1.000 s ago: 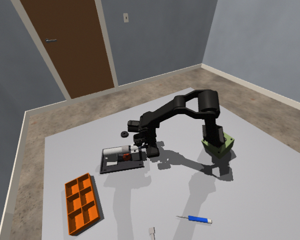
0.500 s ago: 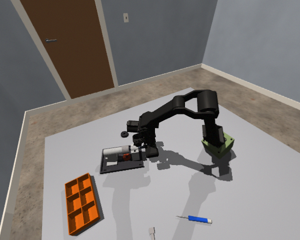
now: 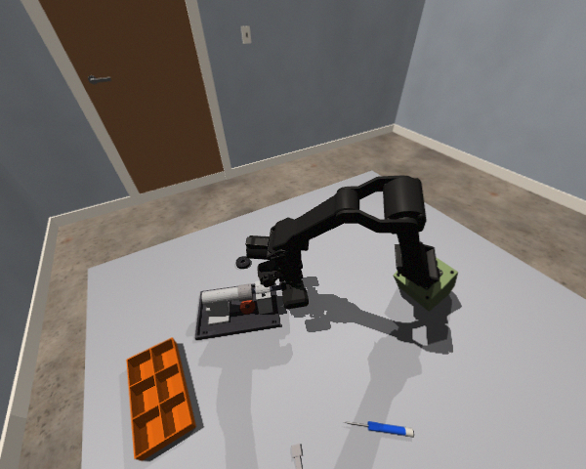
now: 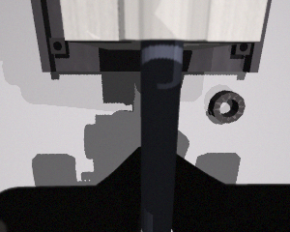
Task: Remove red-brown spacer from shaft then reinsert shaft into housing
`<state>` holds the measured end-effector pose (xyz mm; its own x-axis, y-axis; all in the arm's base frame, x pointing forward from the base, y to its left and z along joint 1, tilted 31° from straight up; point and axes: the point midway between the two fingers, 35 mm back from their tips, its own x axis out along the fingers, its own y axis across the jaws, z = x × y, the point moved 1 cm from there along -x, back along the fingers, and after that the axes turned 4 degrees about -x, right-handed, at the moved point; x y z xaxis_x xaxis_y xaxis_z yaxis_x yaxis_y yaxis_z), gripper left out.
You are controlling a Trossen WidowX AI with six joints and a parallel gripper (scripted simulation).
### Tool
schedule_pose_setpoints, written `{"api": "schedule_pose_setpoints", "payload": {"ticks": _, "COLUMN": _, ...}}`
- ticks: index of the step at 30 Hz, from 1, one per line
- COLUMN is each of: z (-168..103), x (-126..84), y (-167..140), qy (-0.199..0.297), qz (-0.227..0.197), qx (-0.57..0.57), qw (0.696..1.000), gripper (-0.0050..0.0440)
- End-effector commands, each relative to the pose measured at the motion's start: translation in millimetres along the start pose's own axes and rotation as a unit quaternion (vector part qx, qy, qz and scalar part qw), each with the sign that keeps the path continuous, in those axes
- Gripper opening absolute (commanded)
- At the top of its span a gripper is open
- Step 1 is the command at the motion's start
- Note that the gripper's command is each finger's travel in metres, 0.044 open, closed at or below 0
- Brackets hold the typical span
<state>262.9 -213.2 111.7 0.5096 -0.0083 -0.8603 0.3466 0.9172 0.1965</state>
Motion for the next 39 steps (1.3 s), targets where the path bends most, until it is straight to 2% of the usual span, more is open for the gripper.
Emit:
{"api": "schedule_pose_setpoints", "payload": {"ticks": 1, "z": 10.6, "x": -7.3, "y": -0.5, "qy": -0.015, "qz": -0.006, "qx": -0.005, "qw": 1.000, "gripper": -0.0050}}
{"api": "schedule_pose_setpoints", "payload": {"ticks": 39, "z": 19.7, "x": -7.0, "y": -1.1, "qy": -0.015, "qz": -0.005, "qx": -0.004, "qw": 1.000, "gripper": -0.0050}}
